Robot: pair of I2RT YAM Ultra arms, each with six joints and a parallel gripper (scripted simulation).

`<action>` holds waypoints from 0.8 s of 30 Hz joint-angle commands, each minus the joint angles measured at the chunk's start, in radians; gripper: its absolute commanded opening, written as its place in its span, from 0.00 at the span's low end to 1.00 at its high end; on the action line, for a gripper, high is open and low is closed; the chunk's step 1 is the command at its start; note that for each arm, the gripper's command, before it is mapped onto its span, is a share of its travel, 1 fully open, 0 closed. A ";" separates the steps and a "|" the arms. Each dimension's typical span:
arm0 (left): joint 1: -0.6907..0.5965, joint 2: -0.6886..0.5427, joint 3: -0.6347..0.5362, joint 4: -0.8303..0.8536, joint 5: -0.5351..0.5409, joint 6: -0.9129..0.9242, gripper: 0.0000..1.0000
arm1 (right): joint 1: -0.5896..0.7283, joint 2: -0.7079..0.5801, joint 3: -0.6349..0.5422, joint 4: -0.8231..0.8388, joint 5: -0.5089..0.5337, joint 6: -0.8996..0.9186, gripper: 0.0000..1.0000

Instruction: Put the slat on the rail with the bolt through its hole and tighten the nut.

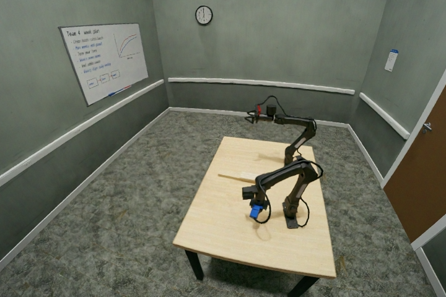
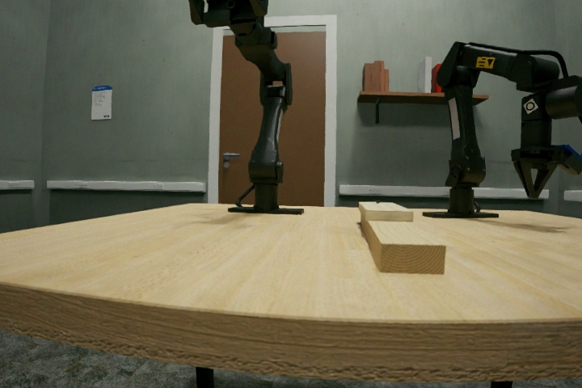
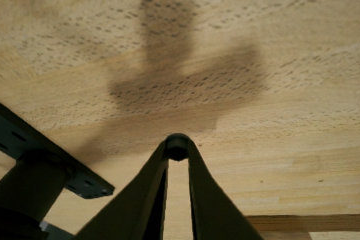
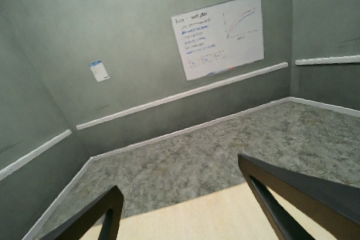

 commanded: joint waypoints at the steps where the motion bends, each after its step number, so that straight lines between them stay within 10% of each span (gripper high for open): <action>1: 0.006 -0.024 0.043 -0.017 0.002 -0.009 0.12 | -0.005 -0.009 0.005 0.017 -0.009 -0.004 1.00; 24: -0.230 0.065 0.136 -0.027 0.004 -0.159 0.12 | -0.005 -0.009 0.005 0.017 -0.009 -0.004 1.00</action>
